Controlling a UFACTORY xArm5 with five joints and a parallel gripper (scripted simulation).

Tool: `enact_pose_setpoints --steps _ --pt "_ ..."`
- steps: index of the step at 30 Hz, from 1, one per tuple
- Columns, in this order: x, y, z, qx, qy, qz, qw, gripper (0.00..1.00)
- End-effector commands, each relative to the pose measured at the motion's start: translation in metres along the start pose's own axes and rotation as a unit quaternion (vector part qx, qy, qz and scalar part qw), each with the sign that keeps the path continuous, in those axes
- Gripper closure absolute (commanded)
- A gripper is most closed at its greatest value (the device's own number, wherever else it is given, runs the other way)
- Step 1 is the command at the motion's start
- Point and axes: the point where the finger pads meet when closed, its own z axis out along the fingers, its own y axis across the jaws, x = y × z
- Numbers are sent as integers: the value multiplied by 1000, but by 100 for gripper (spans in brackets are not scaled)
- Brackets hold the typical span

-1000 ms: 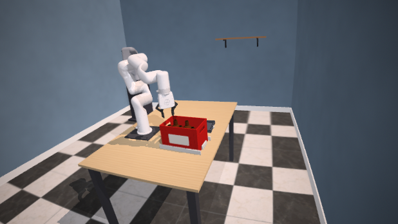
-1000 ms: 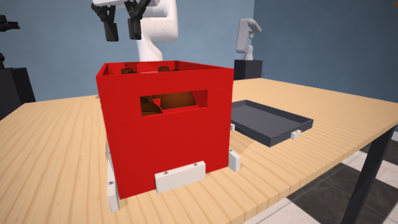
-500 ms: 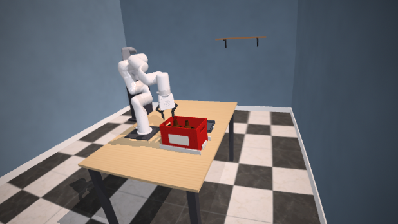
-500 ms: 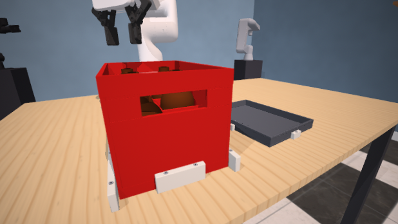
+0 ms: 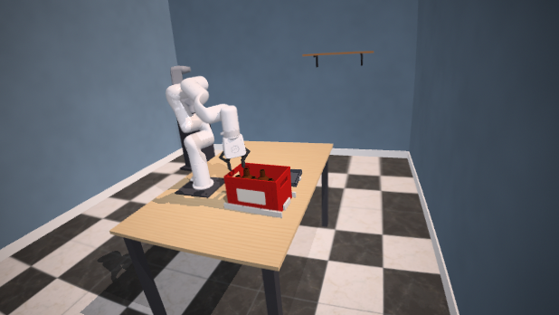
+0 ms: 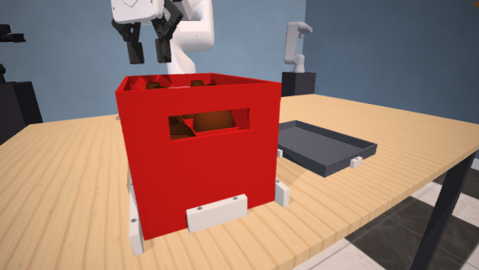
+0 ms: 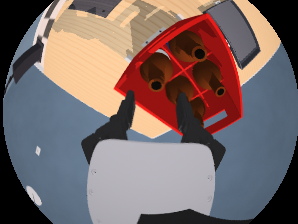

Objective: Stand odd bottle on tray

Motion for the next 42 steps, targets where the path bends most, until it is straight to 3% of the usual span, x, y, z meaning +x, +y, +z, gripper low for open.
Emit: enact_pose_setpoints --steps 1,18,42 --pt "-1 0 2 -1 -2 0 1000 35" --pt "-1 0 15 -1 -2 0 1000 35" --pt "-1 0 16 -1 -2 0 1000 35"
